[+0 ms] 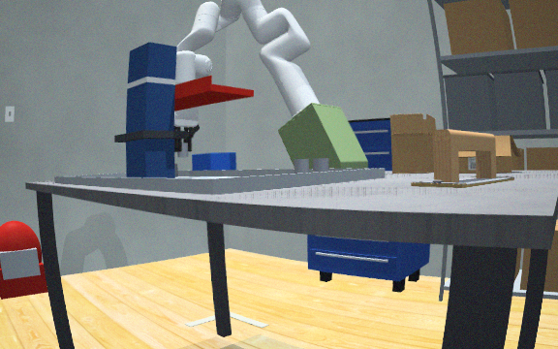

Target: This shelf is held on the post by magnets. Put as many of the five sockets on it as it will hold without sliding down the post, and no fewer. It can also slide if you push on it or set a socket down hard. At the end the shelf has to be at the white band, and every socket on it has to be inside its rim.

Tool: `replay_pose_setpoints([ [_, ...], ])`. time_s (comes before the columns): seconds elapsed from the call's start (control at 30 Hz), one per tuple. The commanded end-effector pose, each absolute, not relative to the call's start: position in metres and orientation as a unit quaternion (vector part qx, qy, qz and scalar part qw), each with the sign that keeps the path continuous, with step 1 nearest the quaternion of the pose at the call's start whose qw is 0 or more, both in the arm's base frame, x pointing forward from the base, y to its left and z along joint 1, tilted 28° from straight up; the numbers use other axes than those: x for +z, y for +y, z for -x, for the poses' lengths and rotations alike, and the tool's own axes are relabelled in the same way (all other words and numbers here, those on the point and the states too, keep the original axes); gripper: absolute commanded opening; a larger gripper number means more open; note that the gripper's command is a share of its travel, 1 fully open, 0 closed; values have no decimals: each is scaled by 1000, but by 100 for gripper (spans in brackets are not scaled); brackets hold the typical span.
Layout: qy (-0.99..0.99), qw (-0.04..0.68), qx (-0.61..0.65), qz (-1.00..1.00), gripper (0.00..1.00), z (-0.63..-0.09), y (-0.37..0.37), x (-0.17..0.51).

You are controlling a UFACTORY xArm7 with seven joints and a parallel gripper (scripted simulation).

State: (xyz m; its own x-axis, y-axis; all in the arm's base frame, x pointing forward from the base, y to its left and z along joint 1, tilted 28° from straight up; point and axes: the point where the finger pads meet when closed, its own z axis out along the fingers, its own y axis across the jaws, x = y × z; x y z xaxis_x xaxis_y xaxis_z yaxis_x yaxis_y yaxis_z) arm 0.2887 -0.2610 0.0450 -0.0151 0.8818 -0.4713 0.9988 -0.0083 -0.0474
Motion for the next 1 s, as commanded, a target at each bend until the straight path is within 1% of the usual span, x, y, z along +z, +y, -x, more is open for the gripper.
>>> replay_pose_setpoints([
  [0.0, 687, 156, -188, -684, 0, -290, -261, 46],
  [0.47, 687, 156, -188, -684, 0, -288, -258, 51],
  [0.97, 687, 156, -188, -684, 0, -280, -246, 74],
])
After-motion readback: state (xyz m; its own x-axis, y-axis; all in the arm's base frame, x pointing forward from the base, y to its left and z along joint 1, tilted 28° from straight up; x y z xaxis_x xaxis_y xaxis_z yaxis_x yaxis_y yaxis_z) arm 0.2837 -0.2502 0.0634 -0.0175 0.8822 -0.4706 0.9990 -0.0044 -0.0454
